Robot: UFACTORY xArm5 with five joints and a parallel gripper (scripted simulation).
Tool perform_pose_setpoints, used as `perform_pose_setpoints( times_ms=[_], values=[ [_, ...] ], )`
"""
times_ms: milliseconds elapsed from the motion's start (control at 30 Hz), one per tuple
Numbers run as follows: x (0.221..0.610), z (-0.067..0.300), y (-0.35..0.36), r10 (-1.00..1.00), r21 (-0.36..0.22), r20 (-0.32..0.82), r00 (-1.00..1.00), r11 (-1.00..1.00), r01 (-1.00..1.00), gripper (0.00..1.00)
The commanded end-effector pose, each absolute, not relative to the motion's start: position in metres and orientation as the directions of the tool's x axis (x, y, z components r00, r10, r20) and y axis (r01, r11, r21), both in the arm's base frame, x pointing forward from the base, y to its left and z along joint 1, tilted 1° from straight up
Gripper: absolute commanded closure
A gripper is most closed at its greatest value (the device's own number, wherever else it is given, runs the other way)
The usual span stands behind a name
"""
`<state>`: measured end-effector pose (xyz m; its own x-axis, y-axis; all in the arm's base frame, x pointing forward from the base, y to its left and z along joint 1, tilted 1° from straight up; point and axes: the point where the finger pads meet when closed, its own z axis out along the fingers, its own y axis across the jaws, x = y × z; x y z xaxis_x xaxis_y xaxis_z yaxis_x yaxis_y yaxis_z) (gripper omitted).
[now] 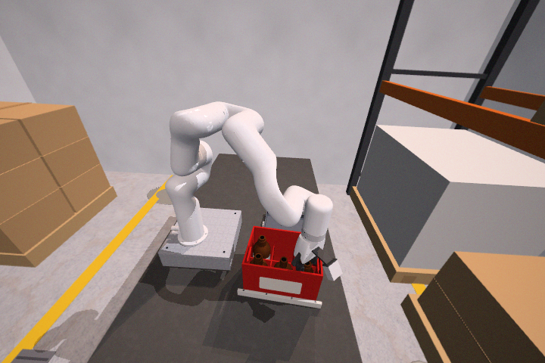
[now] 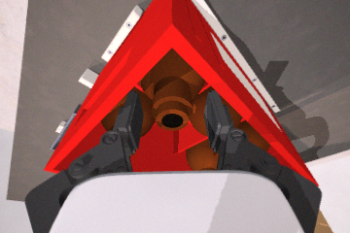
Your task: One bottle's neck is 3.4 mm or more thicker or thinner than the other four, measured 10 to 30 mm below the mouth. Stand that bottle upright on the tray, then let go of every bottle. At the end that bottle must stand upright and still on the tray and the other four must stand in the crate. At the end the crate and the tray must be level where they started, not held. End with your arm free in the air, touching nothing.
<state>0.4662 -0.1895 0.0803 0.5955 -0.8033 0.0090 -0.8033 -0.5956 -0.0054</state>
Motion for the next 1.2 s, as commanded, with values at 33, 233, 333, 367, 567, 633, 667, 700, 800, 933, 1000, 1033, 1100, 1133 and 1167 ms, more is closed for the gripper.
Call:
perform_pose_setpoints(
  times_ms=[33, 233, 333, 367, 567, 633, 667, 700, 800, 933, 1000, 1033, 1100, 1133, 1167],
  values=[
    [0.4674, 0.0819, -0.19, -0.803, -0.008, 0.012, 0.596, -0.596, -0.803, 0.35],
    [0.4674, 0.0819, -0.19, -0.803, -0.008, 0.012, 0.596, -0.596, -0.803, 1.0],
    [0.4674, 0.0819, -0.19, -0.803, -0.008, 0.012, 0.596, -0.596, -0.803, 1.0],
    [0.4674, 0.0819, -0.19, -0.803, -0.008, 0.012, 0.596, -0.596, -0.803, 1.0],
    [0.4674, 0.0819, -0.19, -0.803, -0.008, 0.012, 0.596, -0.596, -0.803, 1.0],
    [0.4674, 0.0819, -0.19, -0.803, -0.008, 0.012, 0.596, -0.596, -0.803, 1.0],
    [0.4674, 0.0819, -0.19, -0.803, -0.008, 0.012, 0.596, -0.596, -0.803, 1.0],
    [0.4674, 0.0819, -0.19, -0.803, -0.008, 0.012, 0.596, -0.596, -0.803, 1.0],
    [0.4674, 0.0819, -0.19, -0.803, -0.008, 0.012, 0.596, -0.596, -0.803, 1.0],
    [0.4674, 0.0819, -0.19, -0.803, -0.008, 0.012, 0.596, -0.596, -0.803, 1.0],
    [0.4674, 0.0819, -0.19, -0.803, -0.008, 0.012, 0.596, -0.596, -0.803, 1.0],
    [0.4674, 0.0819, -0.19, -0.803, -0.008, 0.012, 0.596, -0.596, -0.803, 1.0],
    [0.4674, 0.0819, -0.19, -0.803, -0.008, 0.012, 0.596, -0.596, -0.803, 1.0],
    [0.4674, 0.0819, -0.19, -0.803, -0.008, 0.012, 0.596, -0.596, -0.803, 1.0],
    [0.4674, 0.0819, -0.19, -0.803, -0.008, 0.012, 0.596, -0.596, -0.803, 1.0]
  ],
)
